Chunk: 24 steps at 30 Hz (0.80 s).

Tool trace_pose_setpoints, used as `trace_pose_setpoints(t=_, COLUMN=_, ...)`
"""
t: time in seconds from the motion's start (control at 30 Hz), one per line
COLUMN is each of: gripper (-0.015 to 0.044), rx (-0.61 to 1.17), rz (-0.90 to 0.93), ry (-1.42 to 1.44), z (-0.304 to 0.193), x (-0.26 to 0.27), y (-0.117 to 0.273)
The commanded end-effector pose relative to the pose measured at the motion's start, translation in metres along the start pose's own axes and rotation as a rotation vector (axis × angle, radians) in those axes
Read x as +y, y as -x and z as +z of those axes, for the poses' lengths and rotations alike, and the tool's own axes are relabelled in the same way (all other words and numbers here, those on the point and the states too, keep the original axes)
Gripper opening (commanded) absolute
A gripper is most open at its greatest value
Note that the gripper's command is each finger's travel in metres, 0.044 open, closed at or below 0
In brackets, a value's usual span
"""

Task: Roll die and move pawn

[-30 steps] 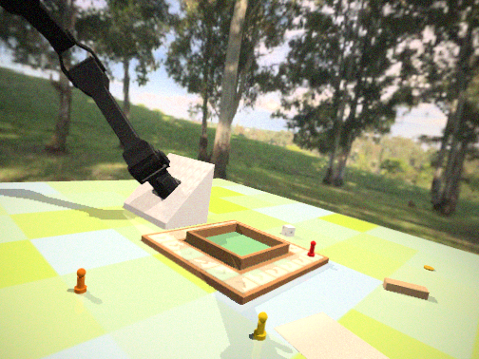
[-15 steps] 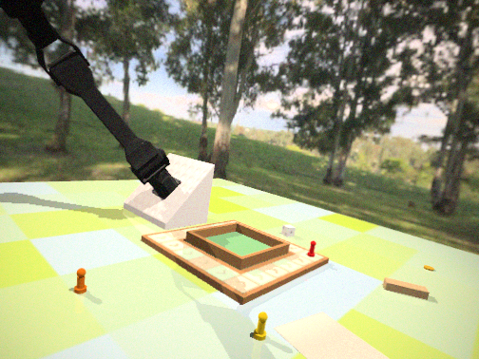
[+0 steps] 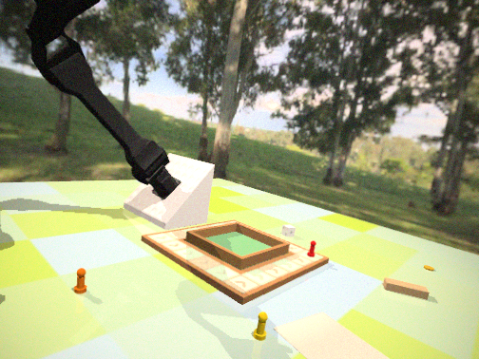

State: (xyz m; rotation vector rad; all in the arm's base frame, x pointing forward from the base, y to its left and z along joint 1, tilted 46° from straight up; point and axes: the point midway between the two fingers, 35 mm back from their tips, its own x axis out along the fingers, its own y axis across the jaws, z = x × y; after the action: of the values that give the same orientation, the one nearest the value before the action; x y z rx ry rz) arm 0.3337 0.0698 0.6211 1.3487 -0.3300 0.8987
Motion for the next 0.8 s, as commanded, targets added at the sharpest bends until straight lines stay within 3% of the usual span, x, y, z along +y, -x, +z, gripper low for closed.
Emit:
trace_pose_setpoints(t=0.0, gripper=0.0275, rx=-0.003, rz=-0.097, ry=-0.041, z=-0.008, x=-0.043, y=-0.006)
trace_pose_setpoints(t=0.4, gripper=0.0275, rx=0.011, rz=-0.582, ry=-0.122, z=-0.067, x=-0.236, y=0.004)
trace_pose_setpoints(t=0.77, gripper=0.0275, rx=0.109, rz=-1.096, ry=-0.131, z=-0.162, x=-0.389, y=0.081)
